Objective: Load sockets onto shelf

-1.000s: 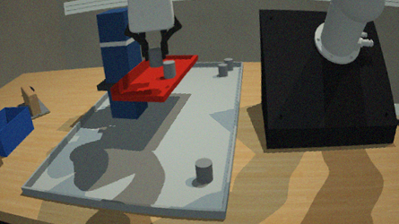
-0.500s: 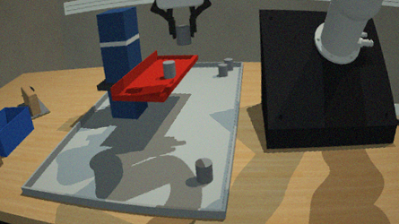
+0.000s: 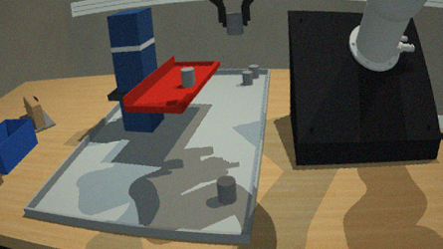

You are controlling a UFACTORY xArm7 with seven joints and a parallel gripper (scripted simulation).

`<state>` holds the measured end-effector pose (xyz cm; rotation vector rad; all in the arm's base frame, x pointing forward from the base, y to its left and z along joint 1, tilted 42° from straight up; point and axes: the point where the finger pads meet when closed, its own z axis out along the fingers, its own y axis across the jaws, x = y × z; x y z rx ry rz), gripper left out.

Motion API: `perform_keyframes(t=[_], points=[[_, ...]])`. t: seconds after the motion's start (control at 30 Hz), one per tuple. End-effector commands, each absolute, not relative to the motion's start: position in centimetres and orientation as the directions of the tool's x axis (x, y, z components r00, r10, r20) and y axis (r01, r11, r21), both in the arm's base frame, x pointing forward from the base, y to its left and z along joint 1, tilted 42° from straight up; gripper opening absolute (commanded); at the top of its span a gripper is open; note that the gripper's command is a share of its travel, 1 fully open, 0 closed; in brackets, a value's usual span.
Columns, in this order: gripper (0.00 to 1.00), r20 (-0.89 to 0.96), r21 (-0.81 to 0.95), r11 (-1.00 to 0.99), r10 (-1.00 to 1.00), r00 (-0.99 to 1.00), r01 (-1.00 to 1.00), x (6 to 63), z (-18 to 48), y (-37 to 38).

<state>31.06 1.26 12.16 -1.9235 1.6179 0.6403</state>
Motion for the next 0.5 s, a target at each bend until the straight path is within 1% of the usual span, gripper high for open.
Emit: perform_keyframes(t=[0.0,0.17,0.23,0.4,0.47], points=[[0.0,-0.663,-0.103,-0.13,-0.73,0.165,-0.986,31.1,12.3,1.2],[0.0,-0.664,-0.106,-0.127,-0.729,0.165,-0.986,30.5,14.1,2.7],[0.0,-0.666,-0.107,-0.126,-0.728,0.165,-0.986,29.4,16.6,5.0],[0.0,-0.666,-0.107,-0.126,-0.727,0.166,-0.986,27.5,19.0,7.7],[0.0,-0.665,-0.105,-0.128,-0.729,0.166,-0.986,25.7,20.6,9.9]])
